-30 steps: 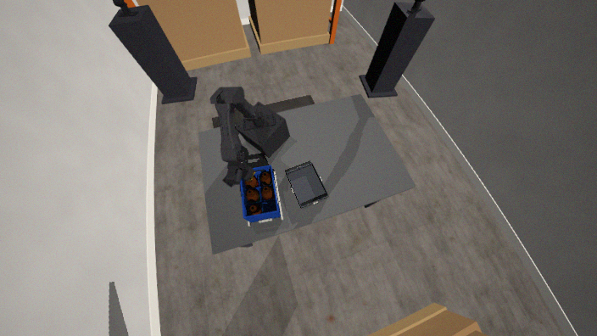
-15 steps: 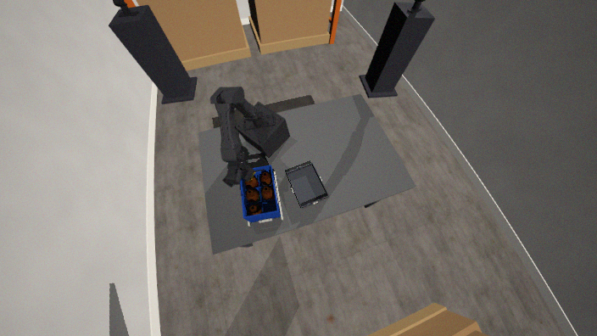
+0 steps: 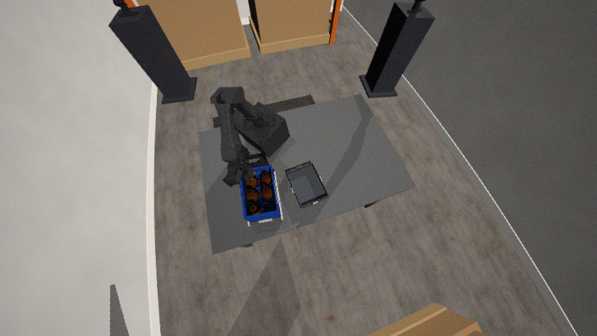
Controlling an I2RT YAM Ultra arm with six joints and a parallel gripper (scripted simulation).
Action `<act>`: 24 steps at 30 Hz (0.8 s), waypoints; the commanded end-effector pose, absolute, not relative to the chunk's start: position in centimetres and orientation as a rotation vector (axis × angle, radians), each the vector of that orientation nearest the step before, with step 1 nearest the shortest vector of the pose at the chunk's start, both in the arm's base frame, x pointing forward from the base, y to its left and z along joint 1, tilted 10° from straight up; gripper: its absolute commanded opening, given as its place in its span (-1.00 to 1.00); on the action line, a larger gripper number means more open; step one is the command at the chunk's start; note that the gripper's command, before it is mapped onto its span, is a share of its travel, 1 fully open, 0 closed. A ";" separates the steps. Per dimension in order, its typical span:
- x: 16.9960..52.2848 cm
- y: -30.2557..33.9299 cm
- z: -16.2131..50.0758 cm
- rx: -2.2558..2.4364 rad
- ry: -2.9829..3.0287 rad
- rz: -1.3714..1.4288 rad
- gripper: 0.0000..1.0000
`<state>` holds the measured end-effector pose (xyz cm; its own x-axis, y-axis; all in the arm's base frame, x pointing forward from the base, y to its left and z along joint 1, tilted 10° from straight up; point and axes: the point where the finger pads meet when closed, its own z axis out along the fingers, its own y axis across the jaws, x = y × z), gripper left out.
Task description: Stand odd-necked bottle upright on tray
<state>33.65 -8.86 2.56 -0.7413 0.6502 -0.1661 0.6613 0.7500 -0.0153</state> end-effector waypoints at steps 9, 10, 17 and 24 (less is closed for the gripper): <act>33.5 -8.9 2.6 1.049 2.784 -0.106 0.21; 33.5 -8.9 2.6 1.049 2.784 -0.106 0.21; 33.4 -8.9 2.5 1.050 2.787 -0.107 0.21; 33.2 -9.0 1.5 1.059 2.810 -0.113 0.21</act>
<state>33.54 -8.84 2.36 -0.7420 0.6500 -0.1643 0.6609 0.7503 -0.0164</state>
